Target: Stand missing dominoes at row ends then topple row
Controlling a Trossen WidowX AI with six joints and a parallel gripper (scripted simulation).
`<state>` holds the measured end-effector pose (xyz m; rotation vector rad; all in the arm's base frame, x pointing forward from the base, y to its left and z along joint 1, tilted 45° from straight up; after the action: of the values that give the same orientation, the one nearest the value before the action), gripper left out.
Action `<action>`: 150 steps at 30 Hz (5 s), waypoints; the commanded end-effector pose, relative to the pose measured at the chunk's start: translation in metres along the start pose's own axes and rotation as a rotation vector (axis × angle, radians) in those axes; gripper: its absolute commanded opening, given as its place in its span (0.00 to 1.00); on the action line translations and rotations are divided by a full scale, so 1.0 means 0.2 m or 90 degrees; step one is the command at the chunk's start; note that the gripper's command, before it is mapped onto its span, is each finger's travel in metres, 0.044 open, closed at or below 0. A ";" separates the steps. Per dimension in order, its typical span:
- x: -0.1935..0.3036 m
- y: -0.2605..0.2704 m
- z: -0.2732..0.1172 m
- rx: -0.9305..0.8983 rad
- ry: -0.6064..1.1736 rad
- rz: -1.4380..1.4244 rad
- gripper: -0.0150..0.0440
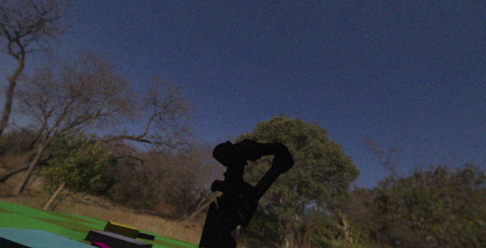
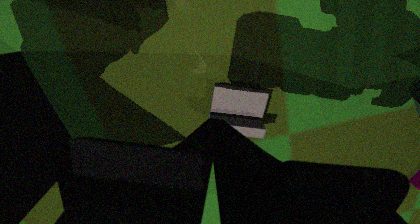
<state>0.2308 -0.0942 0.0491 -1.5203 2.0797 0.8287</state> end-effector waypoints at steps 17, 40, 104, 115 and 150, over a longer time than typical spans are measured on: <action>-0.01 0.00 0.00 -0.005 -0.009 0.000 0.25; 0.00 0.00 0.02 -0.005 -0.009 0.000 0.25; 0.10 -0.36 0.00 -0.009 -0.004 0.986 1.00; 0.09 -0.36 0.25 -0.009 -0.005 0.986 1.00; 0.08 -0.35 0.41 -0.012 -0.006 0.986 0.44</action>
<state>0.2930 -0.0654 -0.0350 0.4212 2.9883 1.2125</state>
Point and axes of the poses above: the point midway between the two fingers, 35 mm back from their tips, its own z axis out along the fingers, its own y axis across the jaws, x = y × z, the point moved 8 cm from there along -z, back along the fingers, and after that the axes turned 5 degrees about -z, right-handed, at the moved point
